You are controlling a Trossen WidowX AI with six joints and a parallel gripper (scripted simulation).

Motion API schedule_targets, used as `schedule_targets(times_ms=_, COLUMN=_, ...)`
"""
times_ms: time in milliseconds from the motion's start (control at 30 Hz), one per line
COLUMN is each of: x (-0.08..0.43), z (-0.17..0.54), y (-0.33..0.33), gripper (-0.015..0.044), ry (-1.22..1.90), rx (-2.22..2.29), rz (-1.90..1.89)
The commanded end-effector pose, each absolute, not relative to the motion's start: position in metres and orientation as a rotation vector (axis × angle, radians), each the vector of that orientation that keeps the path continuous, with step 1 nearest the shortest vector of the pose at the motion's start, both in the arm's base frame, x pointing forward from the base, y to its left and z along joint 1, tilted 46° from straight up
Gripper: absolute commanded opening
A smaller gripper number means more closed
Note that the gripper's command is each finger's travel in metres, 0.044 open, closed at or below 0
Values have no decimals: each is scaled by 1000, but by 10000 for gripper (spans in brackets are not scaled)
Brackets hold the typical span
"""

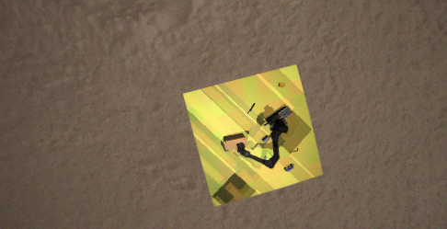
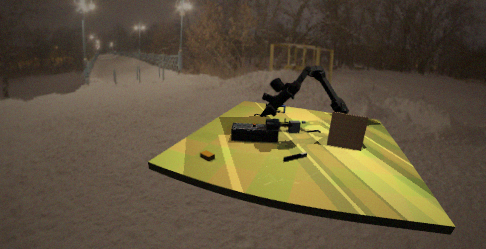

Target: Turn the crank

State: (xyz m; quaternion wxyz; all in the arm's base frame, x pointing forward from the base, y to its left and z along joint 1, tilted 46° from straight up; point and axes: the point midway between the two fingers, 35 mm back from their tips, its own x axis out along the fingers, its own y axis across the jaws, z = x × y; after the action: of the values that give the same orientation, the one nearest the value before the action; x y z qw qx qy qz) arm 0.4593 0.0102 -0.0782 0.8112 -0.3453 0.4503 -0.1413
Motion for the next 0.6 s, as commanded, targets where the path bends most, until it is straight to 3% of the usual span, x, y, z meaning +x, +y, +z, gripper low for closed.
schedule_targets(times_ms=0, x=459, z=-78, y=10, gripper=26, ry=962, rx=-738, rz=-302)
schedule_targets(times_ms=500, x=459, z=-78, y=10, gripper=420, ry=962, rx=-738, rz=-302)
schedule_targets(times_ms=567, x=459, z=-78, y=10, gripper=440, ry=962, rx=-738, rz=-302)
